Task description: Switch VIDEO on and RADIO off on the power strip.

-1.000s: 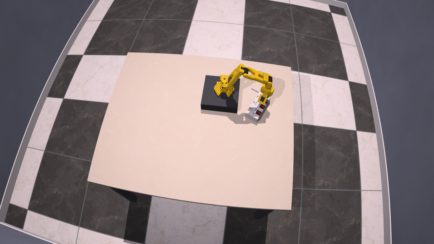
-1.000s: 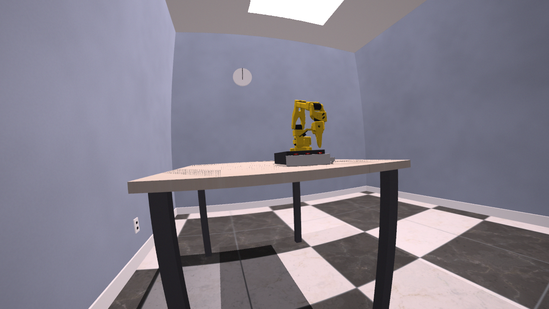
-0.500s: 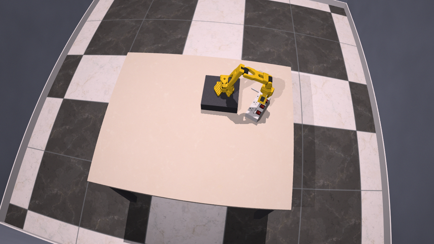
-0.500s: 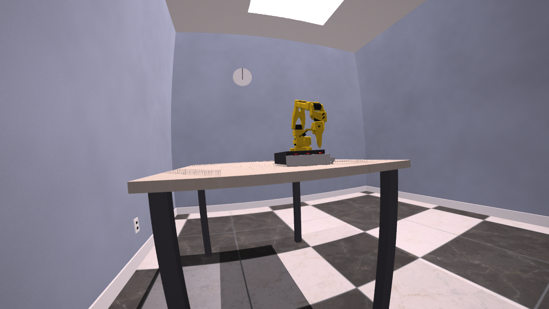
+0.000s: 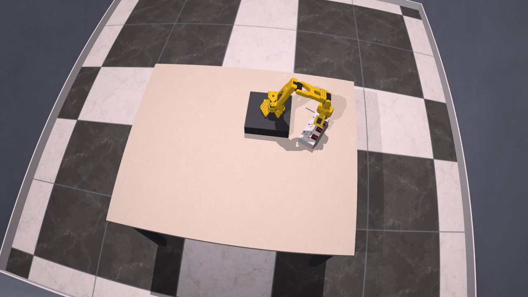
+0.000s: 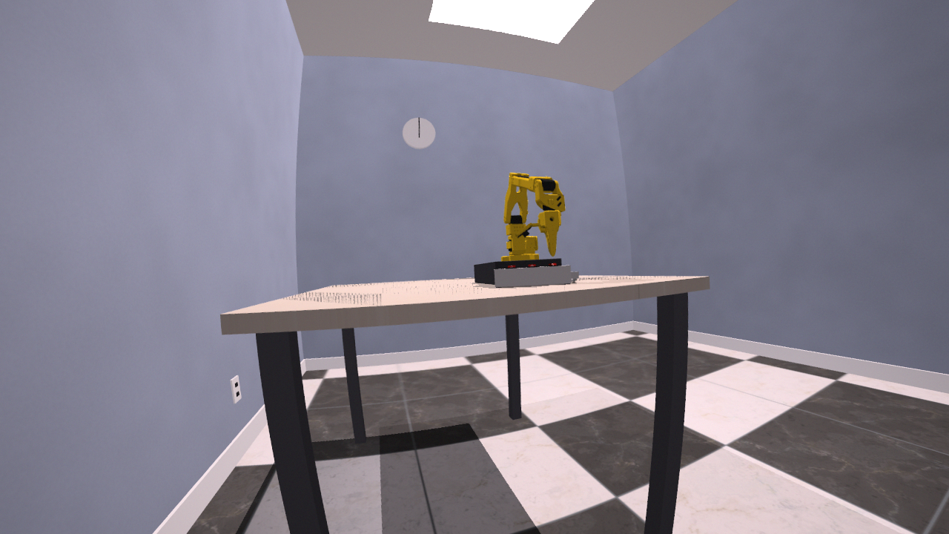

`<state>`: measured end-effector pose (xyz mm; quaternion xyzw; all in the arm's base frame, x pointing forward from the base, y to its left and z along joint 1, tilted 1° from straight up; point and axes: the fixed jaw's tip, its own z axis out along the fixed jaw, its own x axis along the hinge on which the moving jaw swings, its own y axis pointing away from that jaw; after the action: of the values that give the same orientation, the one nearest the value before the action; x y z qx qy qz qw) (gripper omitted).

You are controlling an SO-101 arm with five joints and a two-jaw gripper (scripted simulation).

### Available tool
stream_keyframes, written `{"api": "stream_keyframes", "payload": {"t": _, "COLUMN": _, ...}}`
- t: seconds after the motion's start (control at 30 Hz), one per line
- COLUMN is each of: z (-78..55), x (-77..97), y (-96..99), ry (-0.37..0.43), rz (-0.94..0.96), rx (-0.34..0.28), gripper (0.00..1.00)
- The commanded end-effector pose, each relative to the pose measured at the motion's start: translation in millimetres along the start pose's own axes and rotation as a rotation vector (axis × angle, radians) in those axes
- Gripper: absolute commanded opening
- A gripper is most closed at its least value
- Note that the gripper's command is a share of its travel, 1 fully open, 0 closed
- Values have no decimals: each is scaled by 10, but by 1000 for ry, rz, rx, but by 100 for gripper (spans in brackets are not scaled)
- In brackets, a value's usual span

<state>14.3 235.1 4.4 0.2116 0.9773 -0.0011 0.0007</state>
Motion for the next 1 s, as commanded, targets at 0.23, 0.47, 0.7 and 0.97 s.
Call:
{"api": "stream_keyframes", "payload": {"t": 0.23, "z": 48, "x": -14, "y": -52, "ry": -4, "rz": -11, "rx": 13, "gripper": 0}}
{"api": "stream_keyframes", "payload": {"t": 0.47, "z": 51, "x": -16, "y": -54, "ry": -4, "rz": -11, "rx": 13, "gripper": 0}}
{"api": "stream_keyframes", "payload": {"t": 0.7, "z": 60, "x": -16, "y": -54, "ry": -4, "rz": -11, "rx": 13, "gripper": 0}}
{"api": "stream_keyframes", "payload": {"t": 0.97, "z": 91, "x": -16, "y": -54, "ry": -4, "rz": -11, "rx": 13, "gripper": 0}}
